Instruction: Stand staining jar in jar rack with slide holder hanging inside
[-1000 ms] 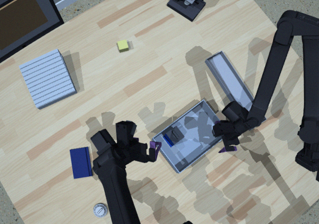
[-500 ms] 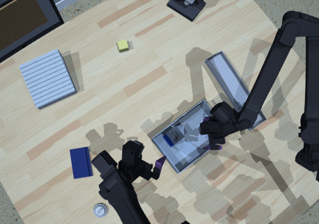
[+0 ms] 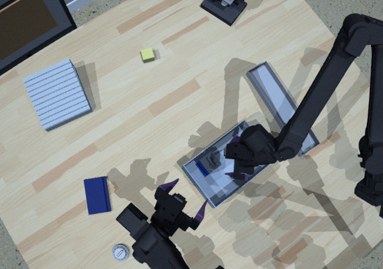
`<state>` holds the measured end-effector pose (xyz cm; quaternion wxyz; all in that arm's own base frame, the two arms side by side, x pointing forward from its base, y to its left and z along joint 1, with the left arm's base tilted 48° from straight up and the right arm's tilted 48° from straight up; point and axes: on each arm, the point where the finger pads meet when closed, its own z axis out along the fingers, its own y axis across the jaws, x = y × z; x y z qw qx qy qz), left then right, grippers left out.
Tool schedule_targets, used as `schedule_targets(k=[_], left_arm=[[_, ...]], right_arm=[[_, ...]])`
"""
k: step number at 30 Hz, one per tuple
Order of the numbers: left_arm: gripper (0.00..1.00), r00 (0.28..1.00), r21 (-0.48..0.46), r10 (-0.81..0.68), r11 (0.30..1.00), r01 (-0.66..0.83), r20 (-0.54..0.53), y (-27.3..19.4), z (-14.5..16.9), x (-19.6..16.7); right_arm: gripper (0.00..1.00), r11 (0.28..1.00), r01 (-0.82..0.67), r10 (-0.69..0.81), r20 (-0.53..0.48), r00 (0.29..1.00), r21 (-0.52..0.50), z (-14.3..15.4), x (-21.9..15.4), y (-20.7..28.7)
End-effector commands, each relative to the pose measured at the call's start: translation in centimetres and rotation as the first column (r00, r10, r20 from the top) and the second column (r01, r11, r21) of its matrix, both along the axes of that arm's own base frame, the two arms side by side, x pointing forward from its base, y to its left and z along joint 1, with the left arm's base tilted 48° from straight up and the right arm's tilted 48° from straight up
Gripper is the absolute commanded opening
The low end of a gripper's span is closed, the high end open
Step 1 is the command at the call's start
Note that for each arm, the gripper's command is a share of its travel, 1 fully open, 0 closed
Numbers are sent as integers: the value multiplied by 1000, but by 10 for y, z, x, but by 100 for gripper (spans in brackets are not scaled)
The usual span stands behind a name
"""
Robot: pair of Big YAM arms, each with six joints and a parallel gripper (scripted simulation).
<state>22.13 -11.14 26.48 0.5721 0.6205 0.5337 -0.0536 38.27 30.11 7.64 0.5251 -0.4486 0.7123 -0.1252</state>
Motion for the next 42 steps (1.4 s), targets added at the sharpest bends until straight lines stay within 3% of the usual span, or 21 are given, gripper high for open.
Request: schedule_targets(k=[1, 9, 10, 13, 27, 29, 33, 42], left_arm=[[100, 988, 26, -70, 997, 68, 139, 3, 6, -15], [100, 986, 28, -71, 997, 67, 148, 4, 14, -13], [100, 986, 28, -71, 997, 67, 148, 4, 14, -13], [100, 986, 28, -71, 997, 67, 148, 4, 14, -13], [100, 987, 30, -60, 998, 56, 150, 6, 22, -8], [100, 987, 30, -60, 998, 56, 150, 6, 22, -8], [100, 997, 35, -13, 999, 10, 77, 14, -1, 5], [100, 997, 10, 59, 998, -59, -53, 24, -29, 33]], right_arm=[[100, 983, 74, -79, 22, 997, 169, 31, -6, 40], [100, 885, 366, -341, -133, 931, 290, 9, 27, 32], [89, 866, 404, -375, -152, 914, 293, 6, 34, 28], [86, 847, 439, -403, -175, 898, 300, 2, 38, 27], [86, 658, 699, -598, -370, 711, 280, -37, 83, 18], [86, 658, 699, -598, -370, 711, 280, -37, 83, 18], [86, 579, 778, -652, -435, 621, 243, -51, 100, 12], [86, 588, 775, -651, -434, 623, 231, -60, 112, 11]])
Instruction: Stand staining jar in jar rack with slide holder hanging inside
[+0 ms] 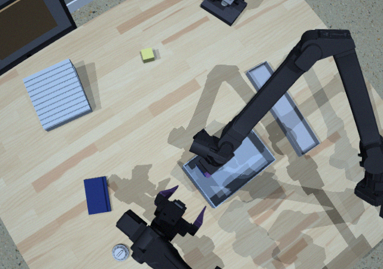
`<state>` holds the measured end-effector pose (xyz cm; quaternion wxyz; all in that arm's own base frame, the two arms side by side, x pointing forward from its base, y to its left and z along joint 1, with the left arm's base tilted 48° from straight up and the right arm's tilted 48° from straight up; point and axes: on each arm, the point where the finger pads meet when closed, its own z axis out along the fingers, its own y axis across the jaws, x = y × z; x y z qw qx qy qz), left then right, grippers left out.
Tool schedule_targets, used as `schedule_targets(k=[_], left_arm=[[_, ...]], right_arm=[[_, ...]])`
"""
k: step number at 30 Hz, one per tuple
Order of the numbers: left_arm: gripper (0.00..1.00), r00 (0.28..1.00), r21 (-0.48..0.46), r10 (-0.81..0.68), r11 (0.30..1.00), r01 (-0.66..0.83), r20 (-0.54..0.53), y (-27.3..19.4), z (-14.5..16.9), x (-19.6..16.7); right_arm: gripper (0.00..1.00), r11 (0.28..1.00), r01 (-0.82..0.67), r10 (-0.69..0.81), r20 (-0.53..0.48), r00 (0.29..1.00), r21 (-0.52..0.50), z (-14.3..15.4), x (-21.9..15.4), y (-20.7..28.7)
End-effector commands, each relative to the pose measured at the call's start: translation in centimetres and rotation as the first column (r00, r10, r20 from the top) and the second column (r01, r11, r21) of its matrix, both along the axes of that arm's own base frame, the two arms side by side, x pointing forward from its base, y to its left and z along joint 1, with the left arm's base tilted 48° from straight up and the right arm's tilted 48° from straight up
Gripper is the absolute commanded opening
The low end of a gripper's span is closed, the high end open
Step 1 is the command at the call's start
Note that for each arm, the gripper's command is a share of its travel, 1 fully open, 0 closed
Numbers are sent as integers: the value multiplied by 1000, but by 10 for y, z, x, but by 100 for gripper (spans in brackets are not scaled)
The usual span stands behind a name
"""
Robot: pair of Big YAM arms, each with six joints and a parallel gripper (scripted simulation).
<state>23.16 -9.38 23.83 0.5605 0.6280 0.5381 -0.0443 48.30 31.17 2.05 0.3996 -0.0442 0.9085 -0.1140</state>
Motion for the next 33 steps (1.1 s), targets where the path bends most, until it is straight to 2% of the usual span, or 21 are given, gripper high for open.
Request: schedule_targets(k=[1, 19, 29, 33], left_arm=[[100, 996, -30, 61, 998, -63, -61, 8, -5, 26], [100, 953, -158, 169, 964, -213, -253, 22, -32, 72], [100, 923, -212, 204, 936, -281, -326, 28, -40, 90], [100, 907, -237, 216, 920, -313, -361, 30, -45, 97]], right_arm=[[86, 998, 47, -47, -14, 999, 29, -6, 12, 0], [86, 999, 41, -41, -10, 999, 27, -22, 30, -5], [86, 999, 41, -41, -10, 999, 26, -30, 38, -7], [82, 999, 41, -40, -10, 999, 26, -34, 42, -8]])
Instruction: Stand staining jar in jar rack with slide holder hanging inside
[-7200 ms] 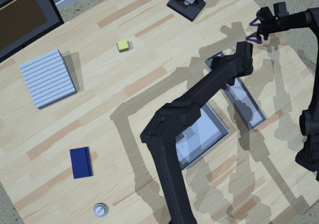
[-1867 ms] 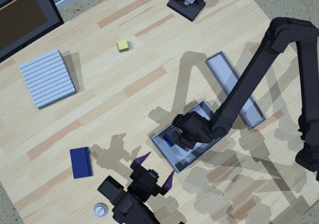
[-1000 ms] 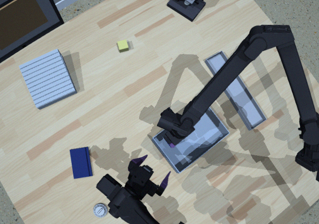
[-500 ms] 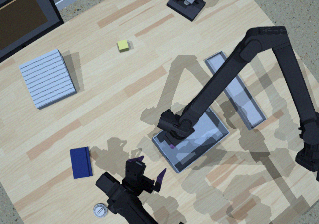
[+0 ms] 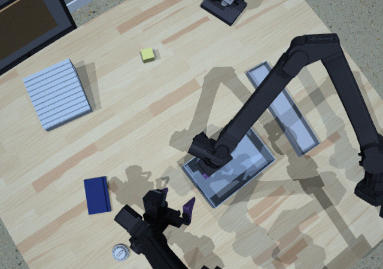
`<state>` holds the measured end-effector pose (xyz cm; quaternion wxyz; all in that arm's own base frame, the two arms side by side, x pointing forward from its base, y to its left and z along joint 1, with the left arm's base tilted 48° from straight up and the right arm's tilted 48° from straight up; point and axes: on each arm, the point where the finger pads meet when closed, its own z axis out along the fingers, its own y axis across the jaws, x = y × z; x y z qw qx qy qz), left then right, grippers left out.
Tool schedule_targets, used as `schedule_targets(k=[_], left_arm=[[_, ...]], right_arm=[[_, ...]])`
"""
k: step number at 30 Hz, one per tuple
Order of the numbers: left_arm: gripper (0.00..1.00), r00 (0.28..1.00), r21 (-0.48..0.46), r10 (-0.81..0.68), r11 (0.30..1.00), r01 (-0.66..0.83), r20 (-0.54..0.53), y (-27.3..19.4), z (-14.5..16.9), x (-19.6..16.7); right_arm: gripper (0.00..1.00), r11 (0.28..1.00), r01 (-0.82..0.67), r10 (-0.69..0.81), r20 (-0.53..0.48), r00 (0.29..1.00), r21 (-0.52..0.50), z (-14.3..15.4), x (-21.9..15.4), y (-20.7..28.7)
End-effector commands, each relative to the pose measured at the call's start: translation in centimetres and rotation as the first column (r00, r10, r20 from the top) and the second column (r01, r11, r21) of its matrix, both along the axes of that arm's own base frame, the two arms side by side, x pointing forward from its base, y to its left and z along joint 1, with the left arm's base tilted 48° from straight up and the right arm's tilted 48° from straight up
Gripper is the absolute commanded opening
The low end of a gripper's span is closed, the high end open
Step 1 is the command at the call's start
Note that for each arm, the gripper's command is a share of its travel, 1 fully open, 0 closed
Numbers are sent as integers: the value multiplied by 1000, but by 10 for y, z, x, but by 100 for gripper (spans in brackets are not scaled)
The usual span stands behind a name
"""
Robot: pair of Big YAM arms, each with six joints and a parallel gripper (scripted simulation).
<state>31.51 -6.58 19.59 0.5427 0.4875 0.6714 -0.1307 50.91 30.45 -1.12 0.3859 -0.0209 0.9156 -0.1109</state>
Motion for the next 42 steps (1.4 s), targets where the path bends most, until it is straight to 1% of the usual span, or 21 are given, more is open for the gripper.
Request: schedule_targets(k=[1, 3, 6, 7, 10, 15, 18, 20, 22, 23, 24, 26, 31, 33, 37, 39, 42], left_arm=[[100, 996, -80, 66, 994, -70, -52, 3, -4, 16], [100, 995, -96, 77, 992, -83, -67, 4, -5, 19], [100, 994, -104, 82, 990, -90, -74, 4, -6, 21], [100, 993, -111, 87, 989, -95, -73, 5, -3, 25], [100, 990, -134, 101, 984, -113, -94, 7, -5, 29], [100, 985, -169, 121, 975, -142, -126, 9, -9, 36], [100, 981, -188, 131, 970, -157, -143, 10, -10, 39], [100, 978, -200, 137, 965, -167, -154, 10, -11, 42], [100, 978, -200, 137, 965, -167, -154, 10, -11, 42], [100, 977, -210, 136, 963, -170, -163, 10, -11, 42], [100, 975, -224, 133, 960, -171, -176, 9, -12, 42], [100, 975, -258, 115, 952, -162, -190, 6, -6, 39], [100, 977, -309, 80, 941, -140, -200, 0, 6, 34], [100, 977, -309, 80, 941, -139, -196, 0, 7, 33], [100, 977, -309, 80, 941, -139, -196, 0, 7, 33], [100, 977, -309, 80, 941, -139, -196, 0, 7, 33], [100, 978, -310, 74, 941, -134, -196, -2, 8, 33]], right_arm=[[81, 1000, -3, 3, 16, 1000, 1, -4, 17, -1], [78, 1000, -3, 3, 16, 1000, 1, -6, 20, -2], [77, 1000, -8, 8, 16, 1000, 1, -6, 19, 1], [71, 1000, -4, 4, 15, 1000, 0, -7, 20, -2], [63, 1000, -16, 16, 11, 1000, -6, -9, 13, 3], [49, 1000, -13, 13, 26, 1000, 6, 2, 16, 3], [15, 1000, -25, 24, 31, 999, 16, 14, 1, 14], [37, 1000, -23, 22, 28, 999, 17, 22, -10, 16], [37, 1000, -23, 22, 28, 999, 17, 22, -10, 16], [49, 1000, -23, 22, 28, 999, 17, 27, -16, 17], [56, 1000, -22, 22, 28, 999, 17, 33, -23, 19], [56, 1000, -22, 22, 28, 999, 18, 48, -39, 22], [56, 1000, -23, 22, 29, 999, 19, 66, -60, 27], [56, 1000, -22, 22, 27, 999, 17, 80, -77, 29], [56, 1000, -22, 22, 27, 999, 19, 100, -99, 34], [56, 1000, -22, 22, 27, 999, 19, 100, -99, 34], [56, 999, -23, 22, 33, 999, 25, 117, -110, 38]])
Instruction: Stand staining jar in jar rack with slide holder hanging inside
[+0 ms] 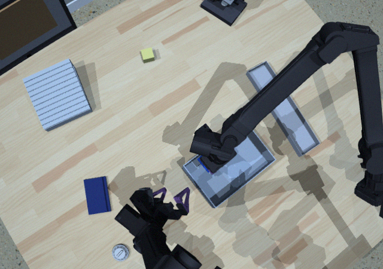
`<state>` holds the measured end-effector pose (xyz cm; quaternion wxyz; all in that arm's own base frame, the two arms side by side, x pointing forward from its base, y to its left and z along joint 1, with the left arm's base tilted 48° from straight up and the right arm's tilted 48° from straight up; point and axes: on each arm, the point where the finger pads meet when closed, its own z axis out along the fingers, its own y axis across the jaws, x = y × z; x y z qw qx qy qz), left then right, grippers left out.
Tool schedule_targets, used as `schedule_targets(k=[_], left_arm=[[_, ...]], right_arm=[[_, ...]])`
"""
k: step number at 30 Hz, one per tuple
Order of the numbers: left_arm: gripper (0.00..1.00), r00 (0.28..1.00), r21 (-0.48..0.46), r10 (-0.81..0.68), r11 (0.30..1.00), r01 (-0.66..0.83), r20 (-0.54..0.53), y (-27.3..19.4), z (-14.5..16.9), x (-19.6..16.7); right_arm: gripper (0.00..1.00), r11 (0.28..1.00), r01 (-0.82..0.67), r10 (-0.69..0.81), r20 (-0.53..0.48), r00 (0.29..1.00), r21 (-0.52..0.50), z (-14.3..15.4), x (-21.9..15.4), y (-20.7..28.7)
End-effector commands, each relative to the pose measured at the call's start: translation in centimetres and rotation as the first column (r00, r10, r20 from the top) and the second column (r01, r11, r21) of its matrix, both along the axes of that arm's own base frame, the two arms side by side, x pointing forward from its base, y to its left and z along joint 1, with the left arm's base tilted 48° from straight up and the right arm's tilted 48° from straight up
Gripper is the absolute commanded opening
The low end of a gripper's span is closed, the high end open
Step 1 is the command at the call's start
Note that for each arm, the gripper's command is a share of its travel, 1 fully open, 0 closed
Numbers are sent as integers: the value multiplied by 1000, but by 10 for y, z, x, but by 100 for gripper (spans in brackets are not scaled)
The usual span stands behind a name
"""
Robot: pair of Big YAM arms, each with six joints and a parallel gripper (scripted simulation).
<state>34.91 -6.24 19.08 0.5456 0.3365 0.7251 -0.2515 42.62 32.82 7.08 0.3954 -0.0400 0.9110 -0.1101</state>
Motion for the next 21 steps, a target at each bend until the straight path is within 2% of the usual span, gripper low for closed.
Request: schedule_targets(k=[1, 6, 12, 14, 21], left_arm=[[100, 999, -14, -20, 1000, 20, 32, -10, 13, 0], [100, 998, 0, -51, 999, 51, 46, -34, 7, 6], [100, 981, 66, -115, 992, 106, 156, -77, 20, 20], [100, 981, 66, -115, 992, 106, 156, -77, 20, 20], [100, 943, 151, -200, 975, 164, 267, -136, 25, 33]], right_arm=[[56, 1000, 17, -17, 11, 1000, 27, 37, -26, 5], [56, 1000, 15, -15, 6, 1000, -3, 57, -7, -48], [56, 1000, 27, -27, 16, 1000, 7, 84, 14, -110], [56, 1000, 27, -27, 16, 1000, 7, 84, 14, -110], [56, 999, 47, -47, 21, 999, 19, 113, 38, -182]])
